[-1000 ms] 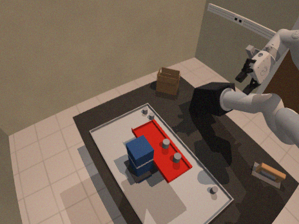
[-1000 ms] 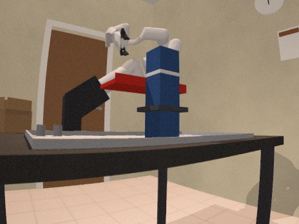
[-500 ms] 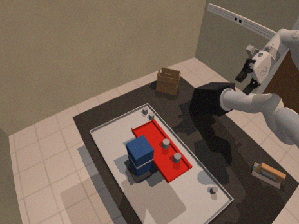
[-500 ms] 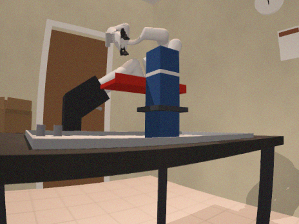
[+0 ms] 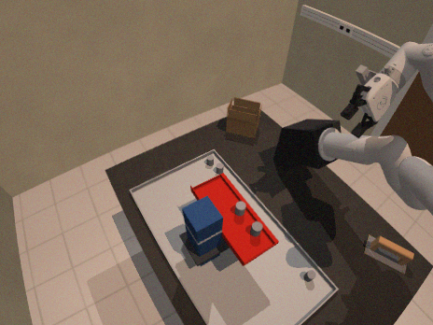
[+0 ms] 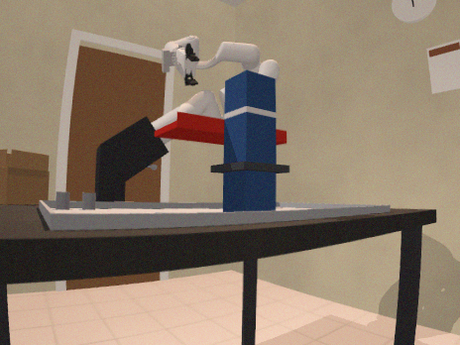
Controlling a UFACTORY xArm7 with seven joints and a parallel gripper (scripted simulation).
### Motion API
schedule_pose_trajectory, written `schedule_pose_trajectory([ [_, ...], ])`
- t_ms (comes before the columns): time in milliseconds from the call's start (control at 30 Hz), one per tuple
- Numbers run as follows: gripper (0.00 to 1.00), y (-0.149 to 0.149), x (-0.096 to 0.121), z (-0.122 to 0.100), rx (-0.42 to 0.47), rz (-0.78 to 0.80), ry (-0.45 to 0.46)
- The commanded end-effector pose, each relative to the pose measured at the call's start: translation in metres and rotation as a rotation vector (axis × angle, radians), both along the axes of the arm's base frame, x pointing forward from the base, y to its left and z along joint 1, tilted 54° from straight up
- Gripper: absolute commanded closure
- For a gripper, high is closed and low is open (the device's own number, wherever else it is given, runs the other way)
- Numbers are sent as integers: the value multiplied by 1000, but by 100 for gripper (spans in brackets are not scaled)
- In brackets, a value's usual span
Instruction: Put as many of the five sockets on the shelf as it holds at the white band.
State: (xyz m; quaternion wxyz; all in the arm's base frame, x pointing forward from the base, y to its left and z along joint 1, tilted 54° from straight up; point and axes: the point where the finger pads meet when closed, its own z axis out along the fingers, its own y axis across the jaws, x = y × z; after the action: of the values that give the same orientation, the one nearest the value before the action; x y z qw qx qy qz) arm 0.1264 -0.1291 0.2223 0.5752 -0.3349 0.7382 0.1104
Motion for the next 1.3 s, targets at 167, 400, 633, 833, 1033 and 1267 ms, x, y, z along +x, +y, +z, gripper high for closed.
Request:
schedule_pose_trajectory([
  [167, 0, -3, 35, -34, -50, 212, 123],
  [400, 0, 11, 84, -76, -117, 459, 219],
  [633, 0, 39, 122, -109, -167, 640, 259],
  [833, 0, 78, 154, -139, -209, 803, 272],
  [1033, 0, 92, 163, -147, -220, 850, 272],
  [1267, 0, 92, 163, -147, -220, 851, 272],
])
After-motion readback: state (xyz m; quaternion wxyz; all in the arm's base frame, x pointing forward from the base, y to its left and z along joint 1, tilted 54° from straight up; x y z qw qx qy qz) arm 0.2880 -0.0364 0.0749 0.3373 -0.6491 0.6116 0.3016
